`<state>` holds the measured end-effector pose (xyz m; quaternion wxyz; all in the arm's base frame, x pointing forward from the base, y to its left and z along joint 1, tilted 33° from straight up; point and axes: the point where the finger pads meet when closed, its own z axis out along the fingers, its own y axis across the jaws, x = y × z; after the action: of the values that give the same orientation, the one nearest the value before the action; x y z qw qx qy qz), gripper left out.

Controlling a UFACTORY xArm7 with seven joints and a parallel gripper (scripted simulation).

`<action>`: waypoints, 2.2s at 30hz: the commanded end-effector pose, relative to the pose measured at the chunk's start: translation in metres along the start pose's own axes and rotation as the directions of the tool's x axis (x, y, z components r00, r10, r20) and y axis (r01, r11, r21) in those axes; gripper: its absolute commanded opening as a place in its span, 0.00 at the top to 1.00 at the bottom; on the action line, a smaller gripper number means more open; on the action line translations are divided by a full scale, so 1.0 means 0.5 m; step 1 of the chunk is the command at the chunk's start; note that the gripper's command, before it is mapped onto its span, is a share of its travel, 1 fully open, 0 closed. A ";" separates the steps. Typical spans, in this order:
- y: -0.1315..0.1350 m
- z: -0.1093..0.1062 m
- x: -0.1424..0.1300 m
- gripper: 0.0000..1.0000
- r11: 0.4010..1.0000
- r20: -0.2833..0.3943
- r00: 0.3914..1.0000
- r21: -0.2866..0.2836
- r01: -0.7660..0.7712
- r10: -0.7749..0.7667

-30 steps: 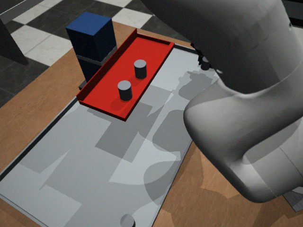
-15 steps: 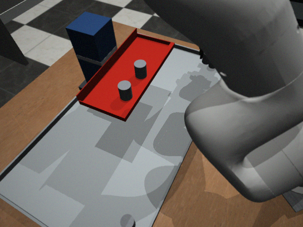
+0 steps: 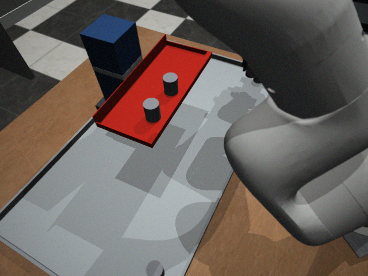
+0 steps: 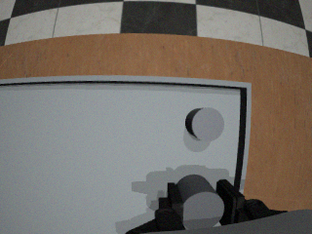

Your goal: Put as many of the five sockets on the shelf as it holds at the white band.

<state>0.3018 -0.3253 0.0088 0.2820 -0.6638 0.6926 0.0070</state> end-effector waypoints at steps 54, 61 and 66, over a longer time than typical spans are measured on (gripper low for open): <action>0.127 -0.347 0.002 1.00 1.000 -0.005 1.000 0.002 0.000 0.000; 0.134 -0.366 0.002 1.00 1.000 -0.005 1.000 0.002 0.000 0.000; 0.138 -0.377 0.002 1.00 1.000 -0.005 1.000 0.002 0.000 0.000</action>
<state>0.1705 -0.3868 0.1372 0.2823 -0.6636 0.6927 0.0068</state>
